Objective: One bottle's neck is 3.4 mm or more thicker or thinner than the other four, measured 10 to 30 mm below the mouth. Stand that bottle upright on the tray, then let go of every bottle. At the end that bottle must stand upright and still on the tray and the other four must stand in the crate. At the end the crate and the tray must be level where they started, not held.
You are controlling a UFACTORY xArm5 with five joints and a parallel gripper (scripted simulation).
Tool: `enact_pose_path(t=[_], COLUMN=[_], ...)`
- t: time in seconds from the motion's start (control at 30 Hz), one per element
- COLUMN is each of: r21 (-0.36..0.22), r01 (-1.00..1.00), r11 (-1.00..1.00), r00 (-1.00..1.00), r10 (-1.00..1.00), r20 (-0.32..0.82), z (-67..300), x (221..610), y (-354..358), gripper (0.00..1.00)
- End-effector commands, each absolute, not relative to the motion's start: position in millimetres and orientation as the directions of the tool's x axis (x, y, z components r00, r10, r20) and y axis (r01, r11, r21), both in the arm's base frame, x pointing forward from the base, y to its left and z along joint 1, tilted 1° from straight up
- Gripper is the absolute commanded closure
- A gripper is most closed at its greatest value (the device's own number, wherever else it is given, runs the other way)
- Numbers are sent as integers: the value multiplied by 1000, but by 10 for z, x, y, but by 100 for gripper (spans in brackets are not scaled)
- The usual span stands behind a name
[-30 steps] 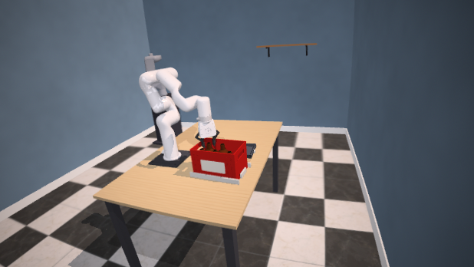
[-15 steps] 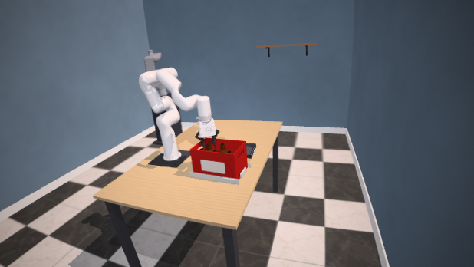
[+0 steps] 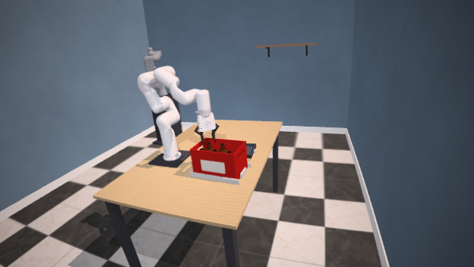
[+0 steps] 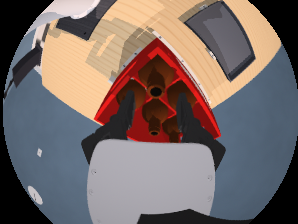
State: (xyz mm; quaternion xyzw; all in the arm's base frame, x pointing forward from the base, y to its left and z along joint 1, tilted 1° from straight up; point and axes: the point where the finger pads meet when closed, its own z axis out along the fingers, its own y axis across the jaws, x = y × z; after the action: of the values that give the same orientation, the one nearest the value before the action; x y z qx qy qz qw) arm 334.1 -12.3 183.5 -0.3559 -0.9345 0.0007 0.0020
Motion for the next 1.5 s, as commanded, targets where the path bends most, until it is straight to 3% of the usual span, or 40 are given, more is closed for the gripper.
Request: enact_pose_path(t=[0.0, 0.37, 0.77, 0.8, 1.47], r21=[-3, -3, -3, -3, -3], r01=[665, 665, 665, 665, 665], r11=[747, 747, 747, 747, 747], r00=[-747, -747, -747, -747, -747], r10=[665, 665, 665, 665, 665], r20=[3, 3, 3, 3, 3], z=[1910, 2223, 2291, 2291, 2291], x=[3343, 3344, 3344, 3344, 3344], y=[-121, -115, -113, -113, -113], gripper=[35, 35, 35, 100, 100])
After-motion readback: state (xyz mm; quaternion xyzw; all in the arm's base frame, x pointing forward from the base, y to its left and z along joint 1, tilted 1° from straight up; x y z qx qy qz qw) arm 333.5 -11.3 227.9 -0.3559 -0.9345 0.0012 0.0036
